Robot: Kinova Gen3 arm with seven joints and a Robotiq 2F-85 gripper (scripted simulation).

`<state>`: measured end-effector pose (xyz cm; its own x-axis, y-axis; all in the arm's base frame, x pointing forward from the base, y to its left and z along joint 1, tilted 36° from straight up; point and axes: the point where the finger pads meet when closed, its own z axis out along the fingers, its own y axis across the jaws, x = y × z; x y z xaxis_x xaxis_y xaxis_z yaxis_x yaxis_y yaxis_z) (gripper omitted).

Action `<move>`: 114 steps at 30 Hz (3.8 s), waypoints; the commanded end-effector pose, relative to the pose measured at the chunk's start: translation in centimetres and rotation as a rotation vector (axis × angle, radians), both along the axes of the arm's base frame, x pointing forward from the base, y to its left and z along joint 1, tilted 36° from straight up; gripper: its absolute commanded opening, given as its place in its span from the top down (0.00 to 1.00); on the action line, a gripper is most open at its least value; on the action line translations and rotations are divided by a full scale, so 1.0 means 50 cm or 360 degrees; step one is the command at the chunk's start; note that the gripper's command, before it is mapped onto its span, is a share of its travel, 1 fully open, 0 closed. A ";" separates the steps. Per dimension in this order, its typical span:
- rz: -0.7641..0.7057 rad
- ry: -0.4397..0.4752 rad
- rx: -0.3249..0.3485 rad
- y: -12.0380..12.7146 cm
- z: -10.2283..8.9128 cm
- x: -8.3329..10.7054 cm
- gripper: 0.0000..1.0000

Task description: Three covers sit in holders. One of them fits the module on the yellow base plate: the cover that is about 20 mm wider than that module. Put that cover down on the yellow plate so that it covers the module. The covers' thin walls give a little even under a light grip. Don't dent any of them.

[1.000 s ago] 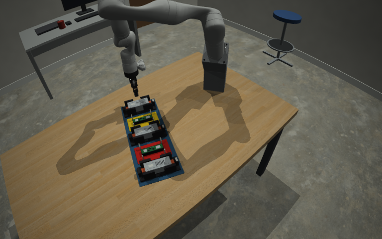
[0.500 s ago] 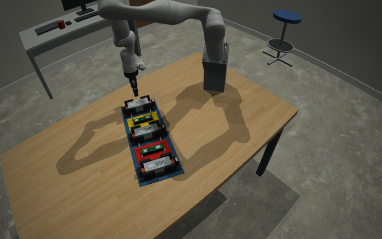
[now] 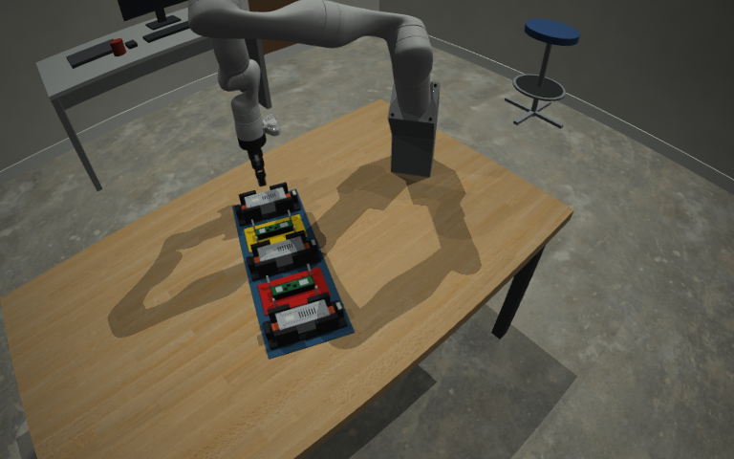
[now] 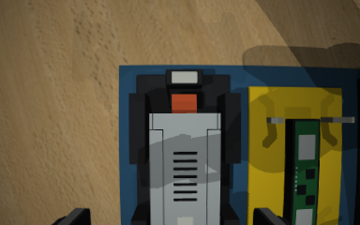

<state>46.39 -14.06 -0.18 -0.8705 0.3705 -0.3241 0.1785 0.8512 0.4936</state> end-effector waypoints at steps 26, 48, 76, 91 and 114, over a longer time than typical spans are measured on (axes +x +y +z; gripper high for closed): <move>0.0005 -0.0003 -0.0003 0.020 0.000 0.009 0.00; -0.0002 0.0001 0.0004 0.041 -0.043 0.033 0.00; 0.0005 -0.0003 -0.0003 0.058 -0.081 0.055 0.00; 0.0005 -0.0003 -0.0003 0.065 -0.097 0.065 0.00; -0.0004 0.0002 0.0007 0.073 -0.114 0.072 0.00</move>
